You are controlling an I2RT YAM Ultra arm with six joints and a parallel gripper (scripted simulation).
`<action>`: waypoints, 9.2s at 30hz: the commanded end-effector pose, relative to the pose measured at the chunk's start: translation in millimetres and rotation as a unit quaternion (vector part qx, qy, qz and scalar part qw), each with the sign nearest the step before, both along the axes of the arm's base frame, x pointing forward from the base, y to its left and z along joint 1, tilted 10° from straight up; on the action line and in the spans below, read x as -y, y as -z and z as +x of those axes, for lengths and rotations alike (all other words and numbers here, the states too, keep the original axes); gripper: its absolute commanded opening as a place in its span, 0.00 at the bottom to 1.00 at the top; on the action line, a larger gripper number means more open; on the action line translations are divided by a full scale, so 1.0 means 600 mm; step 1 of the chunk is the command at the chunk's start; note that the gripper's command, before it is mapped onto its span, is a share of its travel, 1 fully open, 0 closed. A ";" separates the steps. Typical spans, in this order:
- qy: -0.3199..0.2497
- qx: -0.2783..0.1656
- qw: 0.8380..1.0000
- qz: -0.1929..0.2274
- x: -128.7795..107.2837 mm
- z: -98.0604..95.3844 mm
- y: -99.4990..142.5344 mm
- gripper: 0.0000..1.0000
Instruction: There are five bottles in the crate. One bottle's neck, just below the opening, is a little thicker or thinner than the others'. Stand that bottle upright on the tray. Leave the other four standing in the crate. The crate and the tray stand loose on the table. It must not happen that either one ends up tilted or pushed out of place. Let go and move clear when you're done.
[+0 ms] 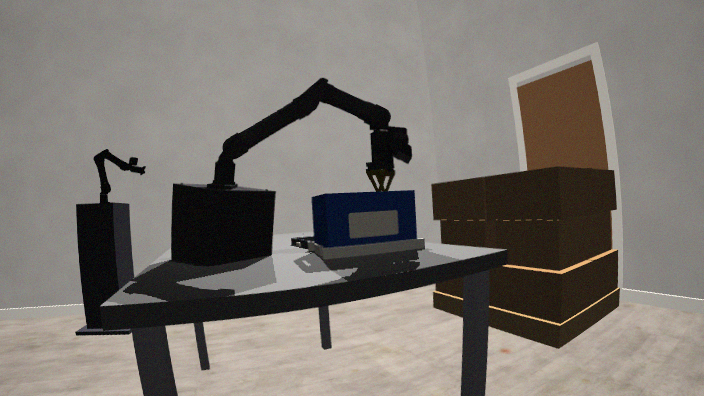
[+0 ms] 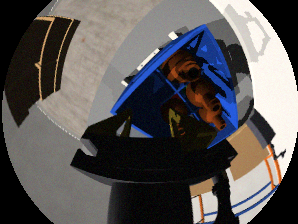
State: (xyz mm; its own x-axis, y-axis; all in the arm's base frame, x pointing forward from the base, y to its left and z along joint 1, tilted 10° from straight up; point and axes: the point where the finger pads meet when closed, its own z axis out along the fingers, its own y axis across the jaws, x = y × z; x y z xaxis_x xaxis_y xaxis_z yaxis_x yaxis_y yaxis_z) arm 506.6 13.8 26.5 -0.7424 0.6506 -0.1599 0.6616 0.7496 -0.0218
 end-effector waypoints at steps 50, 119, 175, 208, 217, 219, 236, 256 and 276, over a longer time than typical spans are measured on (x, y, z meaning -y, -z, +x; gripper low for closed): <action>-0.001 0.023 1.000 0.001 0.008 0.018 0.025 0.61; -0.001 0.023 1.000 0.001 0.008 0.018 0.024 0.00; -0.001 0.023 1.000 0.001 0.008 0.018 0.024 0.00; -0.001 0.023 1.000 0.001 0.008 0.018 0.024 0.61; -0.001 0.024 1.000 0.001 0.008 0.018 0.023 0.61; -0.001 0.029 1.000 0.001 0.007 0.022 0.017 0.61; -0.003 0.027 1.000 0.001 -0.011 0.010 -0.050 0.61; -0.004 0.020 1.000 -0.001 -0.018 -0.002 -0.103 0.61; -0.004 0.018 1.000 -0.001 -0.018 -0.002 -0.103 0.00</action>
